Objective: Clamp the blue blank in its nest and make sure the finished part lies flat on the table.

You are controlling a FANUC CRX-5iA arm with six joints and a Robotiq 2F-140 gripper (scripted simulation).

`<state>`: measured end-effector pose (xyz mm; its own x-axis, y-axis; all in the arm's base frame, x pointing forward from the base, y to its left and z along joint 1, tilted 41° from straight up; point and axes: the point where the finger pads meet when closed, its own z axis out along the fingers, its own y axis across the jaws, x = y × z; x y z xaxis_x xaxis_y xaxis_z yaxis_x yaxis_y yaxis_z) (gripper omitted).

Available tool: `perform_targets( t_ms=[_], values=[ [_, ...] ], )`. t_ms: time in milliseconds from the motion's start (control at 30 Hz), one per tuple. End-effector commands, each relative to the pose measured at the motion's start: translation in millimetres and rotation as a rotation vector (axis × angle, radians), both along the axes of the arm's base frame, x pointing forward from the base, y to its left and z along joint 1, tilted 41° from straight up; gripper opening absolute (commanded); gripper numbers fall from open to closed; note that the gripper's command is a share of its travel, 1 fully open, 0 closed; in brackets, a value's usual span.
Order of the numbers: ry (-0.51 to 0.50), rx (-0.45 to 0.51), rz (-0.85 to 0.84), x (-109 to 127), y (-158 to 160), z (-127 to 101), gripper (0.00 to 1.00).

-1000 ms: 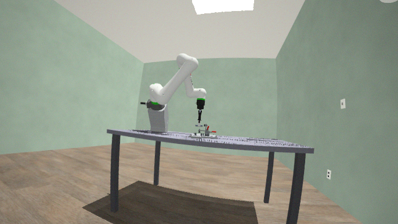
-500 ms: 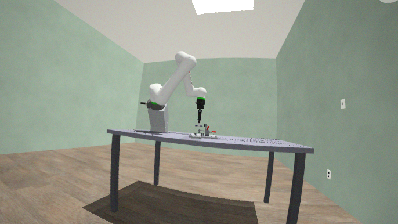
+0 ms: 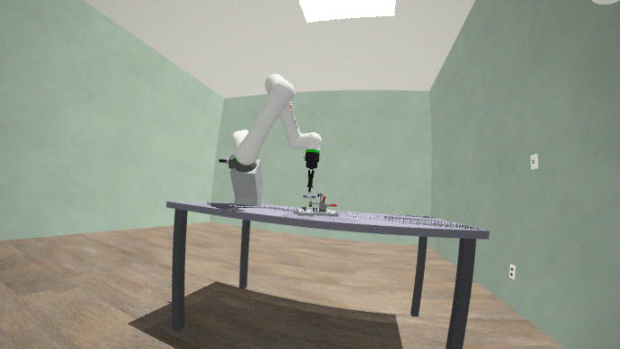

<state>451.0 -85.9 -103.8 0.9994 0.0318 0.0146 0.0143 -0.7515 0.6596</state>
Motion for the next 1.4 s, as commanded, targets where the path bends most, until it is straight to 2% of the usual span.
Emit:
perform_targets(
  t_ms=[0,333,633,1367],
  values=[
    [0.0,0.002,0.002,2,-23,20,0.0],
    [0.0,0.002,0.002,3,-69,57,0.0],
    [0.0,0.002,0.002,3,-78,64,0.0],
    [0.0,0.002,0.002,3,-79,64,0.0]
  ],
)
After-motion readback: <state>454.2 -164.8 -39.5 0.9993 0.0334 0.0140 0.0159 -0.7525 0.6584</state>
